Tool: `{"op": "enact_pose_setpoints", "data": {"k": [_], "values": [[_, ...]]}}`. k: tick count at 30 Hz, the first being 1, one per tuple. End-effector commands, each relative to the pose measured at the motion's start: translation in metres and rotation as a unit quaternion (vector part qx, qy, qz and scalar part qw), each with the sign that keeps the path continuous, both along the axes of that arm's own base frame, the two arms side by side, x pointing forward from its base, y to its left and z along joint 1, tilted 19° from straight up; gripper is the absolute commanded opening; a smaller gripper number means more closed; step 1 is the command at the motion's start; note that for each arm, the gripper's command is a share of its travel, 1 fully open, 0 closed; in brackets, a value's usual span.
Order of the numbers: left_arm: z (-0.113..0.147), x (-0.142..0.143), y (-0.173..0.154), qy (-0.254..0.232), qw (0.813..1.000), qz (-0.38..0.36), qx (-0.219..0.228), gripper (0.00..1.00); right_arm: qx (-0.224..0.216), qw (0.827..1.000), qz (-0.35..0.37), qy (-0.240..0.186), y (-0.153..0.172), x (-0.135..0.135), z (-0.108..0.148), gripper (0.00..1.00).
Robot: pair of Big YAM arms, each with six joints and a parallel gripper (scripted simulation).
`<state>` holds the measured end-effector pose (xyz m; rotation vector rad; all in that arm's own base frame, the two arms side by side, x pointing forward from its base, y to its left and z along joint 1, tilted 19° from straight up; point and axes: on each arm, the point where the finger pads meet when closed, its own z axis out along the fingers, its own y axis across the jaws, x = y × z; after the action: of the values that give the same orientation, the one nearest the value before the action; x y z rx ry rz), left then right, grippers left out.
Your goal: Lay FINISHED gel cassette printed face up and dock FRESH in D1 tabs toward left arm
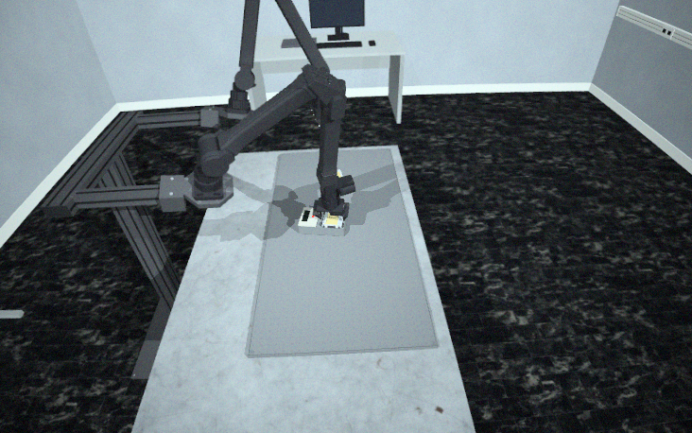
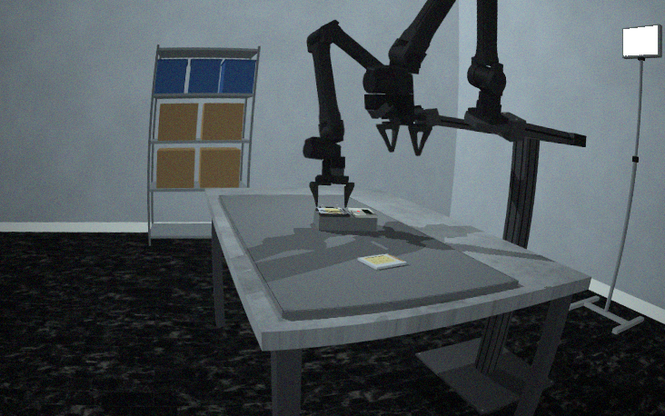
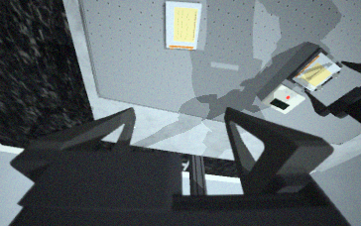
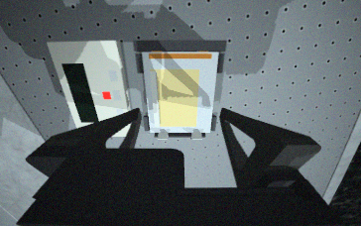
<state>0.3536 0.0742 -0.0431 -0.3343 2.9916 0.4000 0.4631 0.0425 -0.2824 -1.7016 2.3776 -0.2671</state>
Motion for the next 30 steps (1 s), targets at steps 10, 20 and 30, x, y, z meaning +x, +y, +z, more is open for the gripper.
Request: {"op": "enact_pose_setpoints", "data": {"k": [10, 20, 30], "values": [[0.0149, 0.0139, 0.0017, -0.018, 1.0, -0.003, 0.0, 1.0, 0.0, 1.0, 0.001, 0.0, 0.0038, -0.0011, 0.0087, 0.98], [0.0149, 0.0139, 0.0017, -0.018, 1.0, -0.003, 0.0, 1.0, 0.0, 1.0, 0.001, 0.0, 0.0038, -0.0011, 0.0087, 0.98], [0.0149, 0.0139, 0.0017, -0.018, 1.0, -0.003, 0.0, 1.0, 0.0, 1.0, 0.001, 0.0, 0.0048, -0.0022, 0.0113, 0.98]]}}
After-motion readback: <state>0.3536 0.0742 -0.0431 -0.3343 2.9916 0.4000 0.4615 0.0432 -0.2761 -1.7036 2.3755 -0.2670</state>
